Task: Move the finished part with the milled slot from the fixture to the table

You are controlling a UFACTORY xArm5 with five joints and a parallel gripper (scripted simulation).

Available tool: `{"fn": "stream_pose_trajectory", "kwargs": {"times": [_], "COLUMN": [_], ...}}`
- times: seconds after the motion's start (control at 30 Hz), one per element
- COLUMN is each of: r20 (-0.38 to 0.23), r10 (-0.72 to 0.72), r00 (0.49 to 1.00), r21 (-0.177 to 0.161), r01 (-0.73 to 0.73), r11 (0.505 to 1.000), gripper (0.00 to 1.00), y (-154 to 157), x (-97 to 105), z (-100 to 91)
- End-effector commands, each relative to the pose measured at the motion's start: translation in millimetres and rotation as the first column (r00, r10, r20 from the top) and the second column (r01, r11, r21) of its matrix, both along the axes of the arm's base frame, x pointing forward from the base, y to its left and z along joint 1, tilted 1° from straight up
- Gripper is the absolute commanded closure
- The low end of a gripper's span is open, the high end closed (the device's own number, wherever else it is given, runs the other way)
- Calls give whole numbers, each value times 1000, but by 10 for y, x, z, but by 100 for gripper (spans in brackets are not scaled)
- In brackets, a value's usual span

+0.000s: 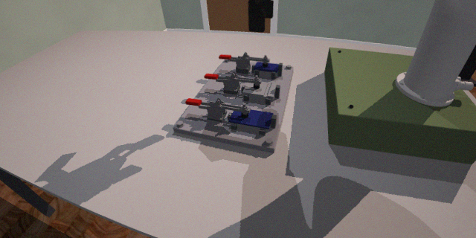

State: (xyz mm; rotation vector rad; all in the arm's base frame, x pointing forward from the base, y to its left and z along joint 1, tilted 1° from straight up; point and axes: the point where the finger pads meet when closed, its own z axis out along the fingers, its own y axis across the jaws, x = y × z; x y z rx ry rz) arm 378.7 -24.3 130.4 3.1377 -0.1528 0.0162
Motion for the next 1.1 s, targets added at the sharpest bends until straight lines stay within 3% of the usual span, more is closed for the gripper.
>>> {"fn": "stream_pose_trajectory", "kwargs": {"times": [0.0, 0.33, 0.37, 1.07], "r20": [4, 4, 4, 4], "r10": [0, 0, 0, 0], "r00": [1000, 1000, 1000, 1000], "r21": [0, 0, 0, 0], "r01": [0, 0, 0, 0], "r11": [1000, 1000, 1000, 1000], "gripper": [0, 0, 53, 53], "y": [-1, -1, -1, -1], "x": [12, 12, 12, 12], "z": [12, 12, 12, 12]}}
